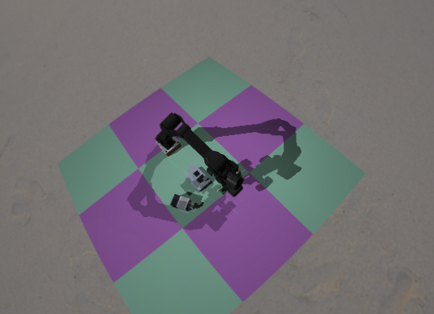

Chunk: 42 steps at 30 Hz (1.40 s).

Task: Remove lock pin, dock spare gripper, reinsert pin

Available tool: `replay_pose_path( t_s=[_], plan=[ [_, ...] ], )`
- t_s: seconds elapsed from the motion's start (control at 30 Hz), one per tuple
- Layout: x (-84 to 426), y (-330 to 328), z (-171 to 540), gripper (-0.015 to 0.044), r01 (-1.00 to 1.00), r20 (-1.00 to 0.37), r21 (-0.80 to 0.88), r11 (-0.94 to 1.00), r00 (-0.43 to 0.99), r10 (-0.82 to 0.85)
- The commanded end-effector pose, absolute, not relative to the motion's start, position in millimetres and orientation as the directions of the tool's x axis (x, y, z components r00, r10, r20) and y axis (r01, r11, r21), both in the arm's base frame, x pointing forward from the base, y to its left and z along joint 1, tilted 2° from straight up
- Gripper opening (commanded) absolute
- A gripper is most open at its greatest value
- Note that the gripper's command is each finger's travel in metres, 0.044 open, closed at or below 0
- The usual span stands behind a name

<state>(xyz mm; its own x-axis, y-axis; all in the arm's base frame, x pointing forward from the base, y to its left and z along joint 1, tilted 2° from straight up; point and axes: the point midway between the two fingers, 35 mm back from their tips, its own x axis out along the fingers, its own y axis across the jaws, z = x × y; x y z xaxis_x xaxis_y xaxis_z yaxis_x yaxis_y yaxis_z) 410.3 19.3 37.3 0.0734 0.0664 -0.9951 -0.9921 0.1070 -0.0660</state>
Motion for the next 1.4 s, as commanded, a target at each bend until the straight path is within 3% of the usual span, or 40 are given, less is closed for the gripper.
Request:
replay_pose_path(
  t_s=[0.0,0.37,0.93,1.37],
  plan=[
    [409.2,18.9,32.4,0.0000,-0.993,-0.996,-0.059,0.101,0.065,0.066],
    [410.3,19.3,37.2,0.0000,-0.992,-0.995,-0.066,0.107,0.073,0.066],
    [407.6,19.6,52.4,0.0440,-0.993,-0.996,-0.058,0.107,0.065,0.066],
    [401.9,19.9,89.8,0.0440,-0.993,-0.996,-0.047,0.106,0.054,0.066]
  ],
)
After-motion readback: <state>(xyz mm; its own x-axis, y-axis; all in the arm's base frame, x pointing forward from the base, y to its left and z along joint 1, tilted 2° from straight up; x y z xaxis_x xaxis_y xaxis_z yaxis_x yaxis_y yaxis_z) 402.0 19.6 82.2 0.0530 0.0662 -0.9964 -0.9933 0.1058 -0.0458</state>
